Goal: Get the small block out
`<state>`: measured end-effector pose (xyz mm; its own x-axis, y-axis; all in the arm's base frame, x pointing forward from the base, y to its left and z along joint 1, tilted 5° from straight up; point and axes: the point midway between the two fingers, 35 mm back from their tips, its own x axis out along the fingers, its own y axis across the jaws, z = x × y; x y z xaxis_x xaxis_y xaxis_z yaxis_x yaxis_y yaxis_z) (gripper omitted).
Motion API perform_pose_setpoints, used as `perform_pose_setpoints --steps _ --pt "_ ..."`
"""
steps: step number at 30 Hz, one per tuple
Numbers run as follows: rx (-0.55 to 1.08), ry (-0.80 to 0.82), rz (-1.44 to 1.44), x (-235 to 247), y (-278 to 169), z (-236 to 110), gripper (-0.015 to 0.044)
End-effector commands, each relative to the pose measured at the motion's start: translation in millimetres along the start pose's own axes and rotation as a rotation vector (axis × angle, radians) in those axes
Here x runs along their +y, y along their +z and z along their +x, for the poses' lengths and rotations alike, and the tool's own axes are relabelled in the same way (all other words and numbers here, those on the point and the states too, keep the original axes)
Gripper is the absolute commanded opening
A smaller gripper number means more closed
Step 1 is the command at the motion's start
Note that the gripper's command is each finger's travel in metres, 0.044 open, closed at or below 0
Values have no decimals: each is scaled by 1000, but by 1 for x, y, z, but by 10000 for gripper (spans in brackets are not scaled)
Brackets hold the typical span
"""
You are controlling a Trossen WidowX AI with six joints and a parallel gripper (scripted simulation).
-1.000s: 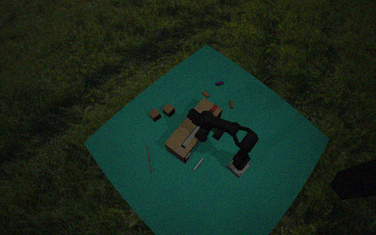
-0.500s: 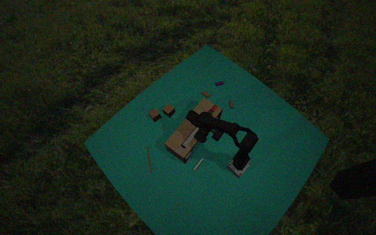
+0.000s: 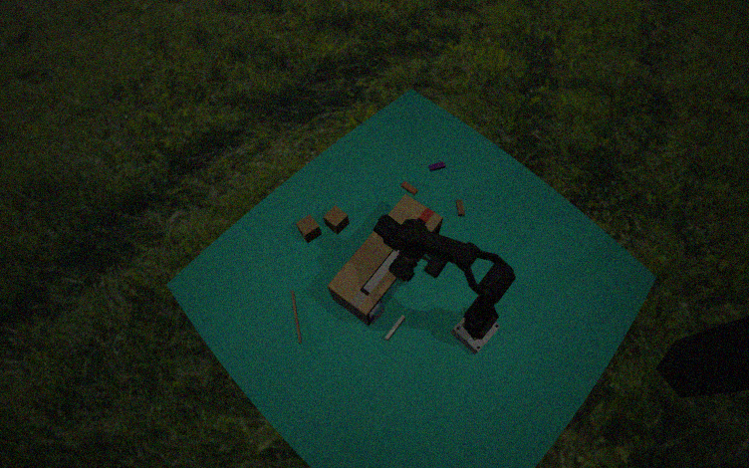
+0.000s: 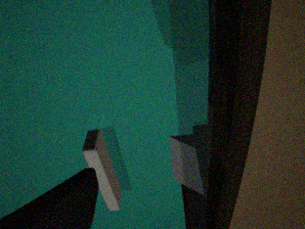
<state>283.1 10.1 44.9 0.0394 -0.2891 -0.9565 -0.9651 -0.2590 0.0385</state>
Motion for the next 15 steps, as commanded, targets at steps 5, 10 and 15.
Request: perform_pose_setpoints --steps 5,10,15 --pt "0 -5 -3 0 6 -3 400" --pt "0 -5 -3 0 5 -3 400" --pt "1 -5 -3 0 0 -1 400"
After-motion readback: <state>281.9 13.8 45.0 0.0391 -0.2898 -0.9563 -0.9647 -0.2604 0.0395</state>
